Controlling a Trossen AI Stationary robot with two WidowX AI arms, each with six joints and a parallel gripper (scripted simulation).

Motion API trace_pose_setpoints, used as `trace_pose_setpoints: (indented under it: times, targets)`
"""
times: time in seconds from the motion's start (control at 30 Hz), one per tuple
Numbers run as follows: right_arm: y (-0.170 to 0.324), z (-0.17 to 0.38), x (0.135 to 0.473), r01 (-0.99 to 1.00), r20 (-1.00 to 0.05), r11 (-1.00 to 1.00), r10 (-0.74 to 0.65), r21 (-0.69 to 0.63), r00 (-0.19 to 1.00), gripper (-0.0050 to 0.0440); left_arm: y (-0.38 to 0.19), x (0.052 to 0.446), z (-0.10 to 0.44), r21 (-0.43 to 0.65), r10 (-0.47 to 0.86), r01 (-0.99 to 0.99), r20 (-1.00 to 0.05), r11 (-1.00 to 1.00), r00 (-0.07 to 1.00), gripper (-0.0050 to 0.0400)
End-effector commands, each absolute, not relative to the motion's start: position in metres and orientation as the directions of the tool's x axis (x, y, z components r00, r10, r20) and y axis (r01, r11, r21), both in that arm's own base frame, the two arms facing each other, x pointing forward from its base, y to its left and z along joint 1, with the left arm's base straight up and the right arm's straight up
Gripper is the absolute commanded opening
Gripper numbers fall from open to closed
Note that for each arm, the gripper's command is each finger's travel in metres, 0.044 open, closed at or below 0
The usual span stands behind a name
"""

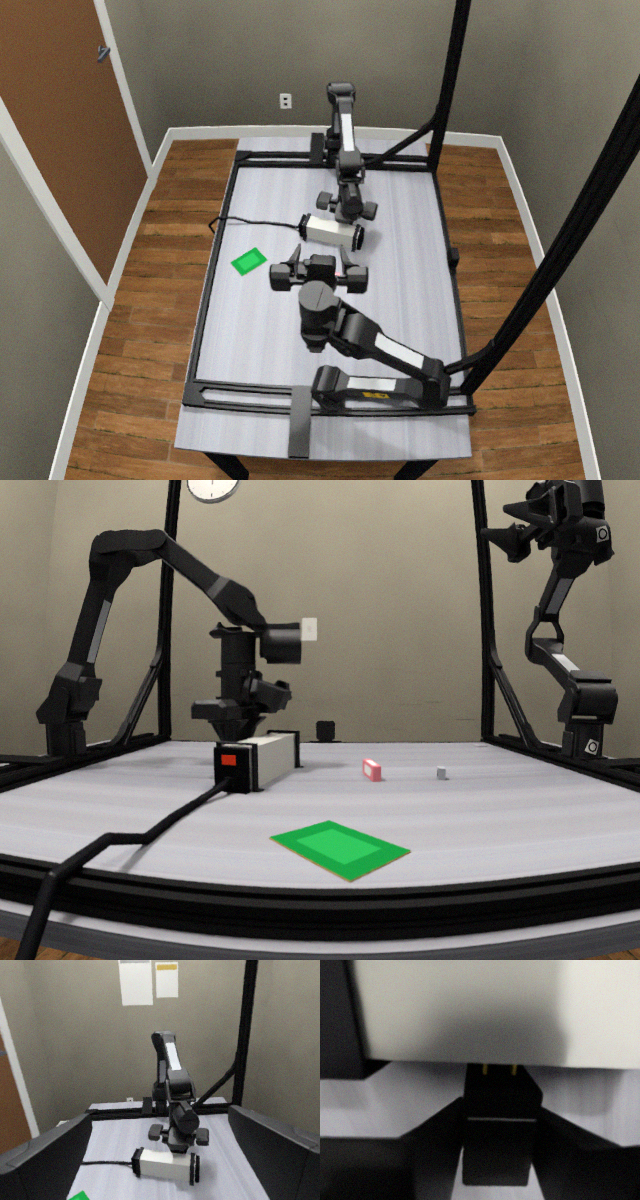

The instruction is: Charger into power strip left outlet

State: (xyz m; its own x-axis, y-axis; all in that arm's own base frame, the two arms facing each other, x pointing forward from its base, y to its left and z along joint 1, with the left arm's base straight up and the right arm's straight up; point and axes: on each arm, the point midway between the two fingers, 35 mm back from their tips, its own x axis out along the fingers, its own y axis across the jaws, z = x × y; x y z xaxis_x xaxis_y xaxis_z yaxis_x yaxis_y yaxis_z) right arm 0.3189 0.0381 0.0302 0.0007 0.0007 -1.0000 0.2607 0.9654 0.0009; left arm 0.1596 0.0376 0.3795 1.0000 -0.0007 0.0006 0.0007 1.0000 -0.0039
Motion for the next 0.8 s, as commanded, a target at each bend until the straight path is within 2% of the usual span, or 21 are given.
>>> trace_pose_setpoints:
  times: [0.0,0.77]
  targets:
    - [0.0383,0.0384,0.3264,0.26,-0.999,0.965,0.005,0.013,0.033,-0.005,0.037,0.1594,0.3824,0.005,0.0,0.0,0.002,1.0,1.0,0.04]
    - [0.0375,0.0383,0.3276,0.26,-1.0,0.965,0.004,0.011,0.029,-0.005,0.037,0.1594,0.3824,0.005,0.0,0.0,0.002,1.0,1.0,0.04]
